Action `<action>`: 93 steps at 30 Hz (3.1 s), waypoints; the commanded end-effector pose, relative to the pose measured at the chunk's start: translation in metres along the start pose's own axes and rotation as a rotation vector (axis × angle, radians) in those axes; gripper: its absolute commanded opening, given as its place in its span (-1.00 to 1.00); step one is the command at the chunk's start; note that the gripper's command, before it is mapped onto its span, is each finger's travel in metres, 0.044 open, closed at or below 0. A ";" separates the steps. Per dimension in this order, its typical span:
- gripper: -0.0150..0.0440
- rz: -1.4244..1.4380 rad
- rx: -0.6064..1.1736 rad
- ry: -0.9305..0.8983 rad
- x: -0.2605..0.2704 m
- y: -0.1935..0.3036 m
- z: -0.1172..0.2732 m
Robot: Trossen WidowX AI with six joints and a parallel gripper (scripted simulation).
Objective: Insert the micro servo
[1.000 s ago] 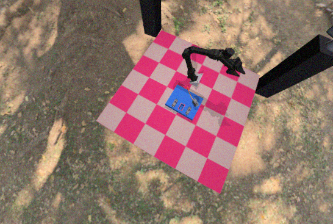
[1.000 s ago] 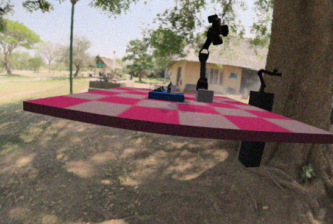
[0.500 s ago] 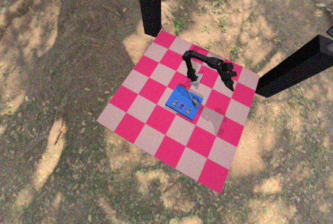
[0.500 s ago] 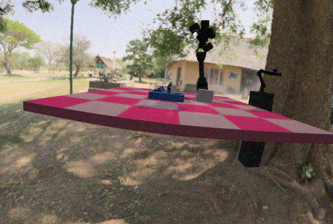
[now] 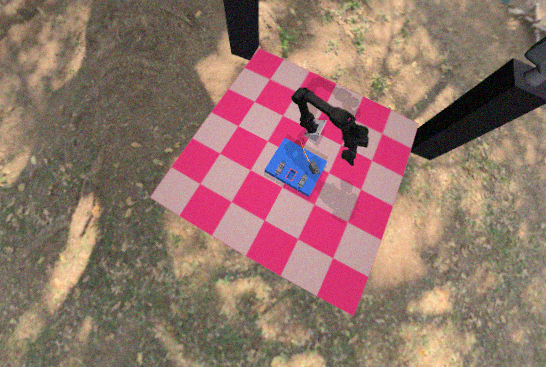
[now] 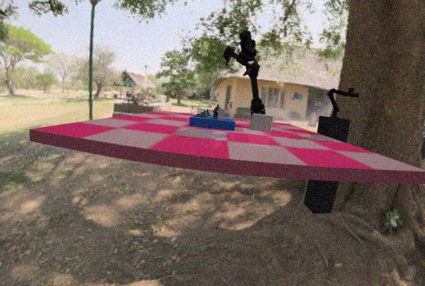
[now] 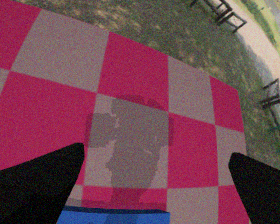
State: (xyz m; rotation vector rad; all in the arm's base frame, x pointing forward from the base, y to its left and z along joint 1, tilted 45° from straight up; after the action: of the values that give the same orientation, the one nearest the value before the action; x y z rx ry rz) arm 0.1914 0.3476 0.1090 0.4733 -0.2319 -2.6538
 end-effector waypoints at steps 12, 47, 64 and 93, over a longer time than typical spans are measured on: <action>1.00 -0.374 0.307 -0.225 0.003 0.079 -0.041; 1.00 -0.748 0.698 -0.420 0.034 0.175 -0.082; 0.82 -0.748 0.698 -0.420 0.045 0.183 -0.095; -0.49 -0.748 0.698 -0.421 0.029 0.172 -0.073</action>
State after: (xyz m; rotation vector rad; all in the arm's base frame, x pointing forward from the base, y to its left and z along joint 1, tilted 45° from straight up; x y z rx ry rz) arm 0.2597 0.1701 0.0672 0.1953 -1.3851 -3.3161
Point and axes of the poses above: the point midway between the two fingers, 35 mm back from their tips, its own z axis back along the fingers, its own x axis across the jaws, y = z × x, the point moved 8 cm from there along z, back along the fingers, and after that the axes turned 15 degrees about z, right-handed, at the moved point
